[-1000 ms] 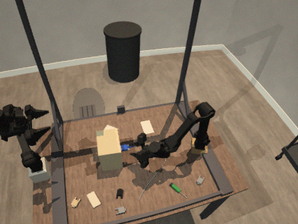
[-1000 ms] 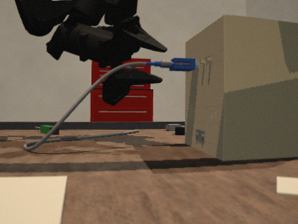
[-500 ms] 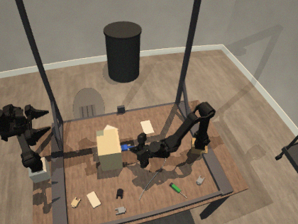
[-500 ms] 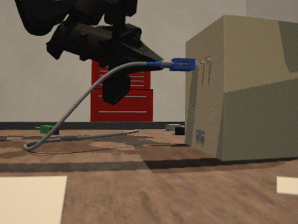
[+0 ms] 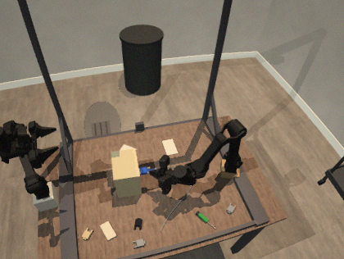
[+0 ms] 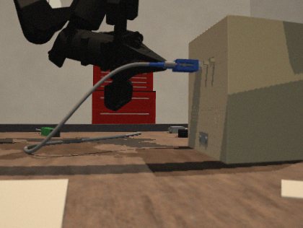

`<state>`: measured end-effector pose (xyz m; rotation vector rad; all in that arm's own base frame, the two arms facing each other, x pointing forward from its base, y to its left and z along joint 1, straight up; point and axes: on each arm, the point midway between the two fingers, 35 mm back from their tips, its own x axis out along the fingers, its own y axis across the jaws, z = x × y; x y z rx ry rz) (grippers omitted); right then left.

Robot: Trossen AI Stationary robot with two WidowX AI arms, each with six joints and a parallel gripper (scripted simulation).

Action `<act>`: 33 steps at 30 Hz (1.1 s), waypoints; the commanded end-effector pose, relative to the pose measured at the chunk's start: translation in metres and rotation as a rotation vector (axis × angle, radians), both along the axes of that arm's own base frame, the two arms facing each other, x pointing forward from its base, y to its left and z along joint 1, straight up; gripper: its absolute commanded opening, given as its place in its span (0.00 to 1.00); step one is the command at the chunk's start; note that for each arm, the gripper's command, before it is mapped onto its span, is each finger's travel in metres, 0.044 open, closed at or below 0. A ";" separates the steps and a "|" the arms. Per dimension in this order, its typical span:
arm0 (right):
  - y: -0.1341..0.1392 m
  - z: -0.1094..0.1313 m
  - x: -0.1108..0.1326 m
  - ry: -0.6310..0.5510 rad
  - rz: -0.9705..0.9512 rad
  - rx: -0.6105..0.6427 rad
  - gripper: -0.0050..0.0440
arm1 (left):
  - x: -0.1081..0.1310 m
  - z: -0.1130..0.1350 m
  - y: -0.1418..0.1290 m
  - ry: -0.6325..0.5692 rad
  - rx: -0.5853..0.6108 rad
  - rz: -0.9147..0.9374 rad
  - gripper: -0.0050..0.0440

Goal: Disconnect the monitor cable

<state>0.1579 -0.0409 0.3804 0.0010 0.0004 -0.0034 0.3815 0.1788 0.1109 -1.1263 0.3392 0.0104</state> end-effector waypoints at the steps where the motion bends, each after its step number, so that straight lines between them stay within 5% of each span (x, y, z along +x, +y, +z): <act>1: 0.001 0.003 0.000 -0.002 0.003 -0.007 1.00 | 0.001 0.007 0.002 -0.038 -0.033 -0.001 0.10; 33: 0.001 0.003 0.000 -0.002 0.003 -0.007 1.00 | 0.001 0.001 0.004 -0.142 -0.289 -0.002 0.10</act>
